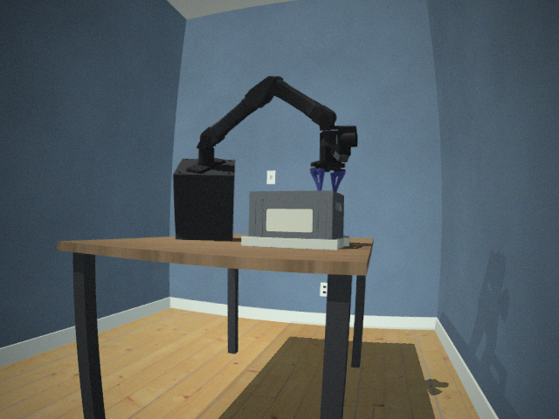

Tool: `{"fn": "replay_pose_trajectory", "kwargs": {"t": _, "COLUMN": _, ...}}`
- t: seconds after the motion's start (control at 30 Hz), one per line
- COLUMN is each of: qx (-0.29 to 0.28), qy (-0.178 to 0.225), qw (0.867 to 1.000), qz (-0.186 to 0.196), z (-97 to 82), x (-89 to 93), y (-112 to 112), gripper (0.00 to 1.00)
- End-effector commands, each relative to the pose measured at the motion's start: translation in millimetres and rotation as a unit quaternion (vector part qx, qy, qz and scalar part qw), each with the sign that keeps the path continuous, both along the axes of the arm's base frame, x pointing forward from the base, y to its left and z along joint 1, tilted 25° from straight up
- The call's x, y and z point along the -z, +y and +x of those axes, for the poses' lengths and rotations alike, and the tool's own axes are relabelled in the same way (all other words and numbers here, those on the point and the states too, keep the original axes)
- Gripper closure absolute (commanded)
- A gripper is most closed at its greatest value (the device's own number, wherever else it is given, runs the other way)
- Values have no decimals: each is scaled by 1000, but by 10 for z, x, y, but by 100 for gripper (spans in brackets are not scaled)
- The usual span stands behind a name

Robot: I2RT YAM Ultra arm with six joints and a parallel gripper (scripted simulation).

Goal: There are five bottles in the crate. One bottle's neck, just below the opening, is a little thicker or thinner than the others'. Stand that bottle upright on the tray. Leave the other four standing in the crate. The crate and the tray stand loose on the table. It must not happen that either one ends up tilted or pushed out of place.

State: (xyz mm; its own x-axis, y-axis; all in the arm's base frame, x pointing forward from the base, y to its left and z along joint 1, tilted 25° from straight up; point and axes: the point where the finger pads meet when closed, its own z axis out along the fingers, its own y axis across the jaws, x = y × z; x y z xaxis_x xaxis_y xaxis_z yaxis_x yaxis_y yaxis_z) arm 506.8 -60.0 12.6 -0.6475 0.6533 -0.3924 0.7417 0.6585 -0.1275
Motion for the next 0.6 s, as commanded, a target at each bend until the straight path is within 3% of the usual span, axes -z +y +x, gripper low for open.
{"fn": "replay_pose_trajectory", "kwargs": {"t": 0.0, "qx": -6, "qy": -19, "qw": 1000, "qz": -3, "z": 99, "x": -77, "y": 18, "gripper": 39}}
{"fn": "replay_pose_trajectory", "kwargs": {"t": 0.57, "qx": -6, "qy": -20, "qw": 1000, "qz": -2, "z": 97, "x": -85, "y": 21, "gripper": 39}}
